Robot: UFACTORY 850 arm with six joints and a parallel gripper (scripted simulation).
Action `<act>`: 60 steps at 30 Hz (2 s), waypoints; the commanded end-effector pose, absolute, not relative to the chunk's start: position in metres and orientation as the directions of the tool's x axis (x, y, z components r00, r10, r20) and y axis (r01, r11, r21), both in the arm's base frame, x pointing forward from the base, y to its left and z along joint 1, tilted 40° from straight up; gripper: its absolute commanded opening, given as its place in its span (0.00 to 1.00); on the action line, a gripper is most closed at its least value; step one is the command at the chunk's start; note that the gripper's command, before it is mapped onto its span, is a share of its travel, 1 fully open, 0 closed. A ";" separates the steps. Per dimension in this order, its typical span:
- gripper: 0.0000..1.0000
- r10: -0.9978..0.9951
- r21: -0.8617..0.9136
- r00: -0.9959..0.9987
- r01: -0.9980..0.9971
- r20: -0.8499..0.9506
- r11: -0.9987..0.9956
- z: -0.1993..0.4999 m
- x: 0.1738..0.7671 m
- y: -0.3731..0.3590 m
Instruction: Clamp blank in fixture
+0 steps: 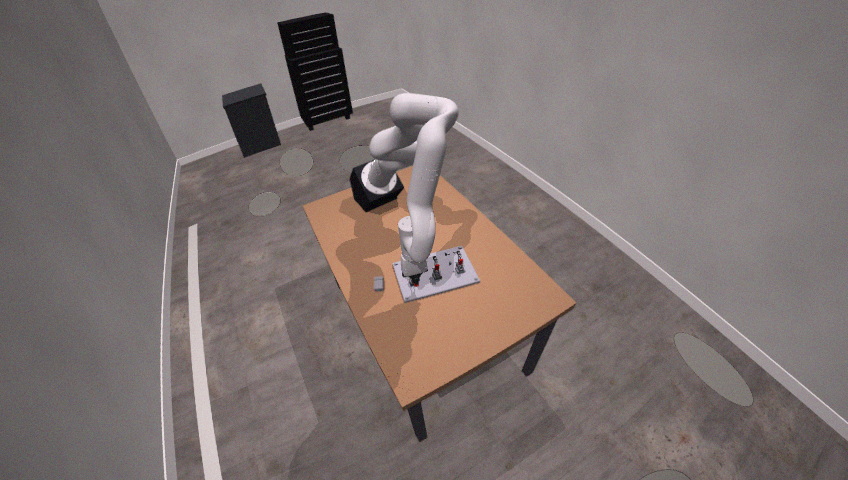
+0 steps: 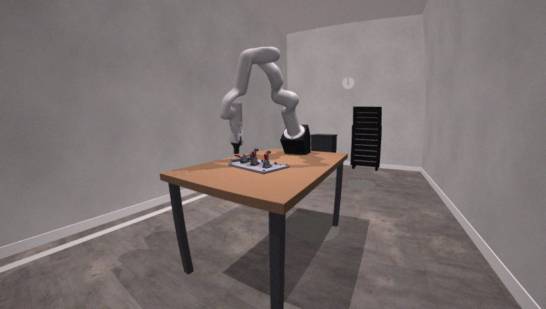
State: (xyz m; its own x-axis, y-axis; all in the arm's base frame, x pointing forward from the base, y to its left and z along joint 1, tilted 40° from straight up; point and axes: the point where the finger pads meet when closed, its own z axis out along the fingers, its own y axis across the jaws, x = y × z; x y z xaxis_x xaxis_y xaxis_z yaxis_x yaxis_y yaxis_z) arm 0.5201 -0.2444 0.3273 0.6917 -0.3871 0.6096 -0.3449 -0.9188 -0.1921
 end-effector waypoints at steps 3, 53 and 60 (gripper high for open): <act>0.00 -0.387 -0.192 0.691 -0.345 0.611 -0.919 0.328 0.520 -0.245; 0.00 -0.387 -0.192 0.691 -0.345 0.611 -0.919 0.334 0.513 -0.243; 0.00 -0.387 -0.192 0.691 -0.345 0.611 -0.919 0.332 0.515 -0.243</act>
